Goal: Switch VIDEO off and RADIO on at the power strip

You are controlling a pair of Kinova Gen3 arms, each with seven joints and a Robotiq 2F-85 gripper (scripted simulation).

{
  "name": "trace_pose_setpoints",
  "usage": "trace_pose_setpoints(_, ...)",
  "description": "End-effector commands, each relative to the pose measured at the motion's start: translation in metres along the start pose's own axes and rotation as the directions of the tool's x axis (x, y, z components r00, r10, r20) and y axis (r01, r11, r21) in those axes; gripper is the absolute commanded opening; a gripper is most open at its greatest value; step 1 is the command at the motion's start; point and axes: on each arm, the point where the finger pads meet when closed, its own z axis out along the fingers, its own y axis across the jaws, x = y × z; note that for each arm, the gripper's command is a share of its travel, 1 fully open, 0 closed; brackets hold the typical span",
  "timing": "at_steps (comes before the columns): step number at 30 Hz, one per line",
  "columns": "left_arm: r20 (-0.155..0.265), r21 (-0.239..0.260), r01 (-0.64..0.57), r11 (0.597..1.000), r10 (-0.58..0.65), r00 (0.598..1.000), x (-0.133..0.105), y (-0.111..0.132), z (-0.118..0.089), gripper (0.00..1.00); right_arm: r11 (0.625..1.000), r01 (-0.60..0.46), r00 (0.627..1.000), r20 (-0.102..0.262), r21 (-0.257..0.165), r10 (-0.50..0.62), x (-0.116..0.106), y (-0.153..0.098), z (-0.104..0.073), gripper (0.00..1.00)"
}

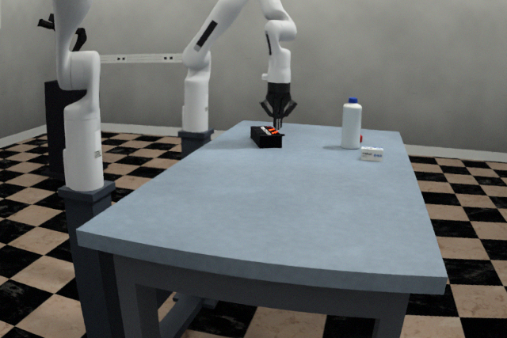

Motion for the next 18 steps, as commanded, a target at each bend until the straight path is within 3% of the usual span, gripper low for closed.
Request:
trace_pose_setpoints(1,0.005,-0.001,0.011,1.0,-0.011,1.0,-0.0027,0.0014,0.0003,0.099,1.0,0.0,1.0,0.002,0.0,0.0,-0.0003,0.0,-0.0006,1.0)
trace_pose_setpoints(18,0.006,-0.002,0.011,1.0,-0.011,1.0,-0.0043,0.0027,0.0001,0.099,1.0,0.0,1.0,0.002,0.0,0.0,-0.0003,0.0,-0.0006,1.0)
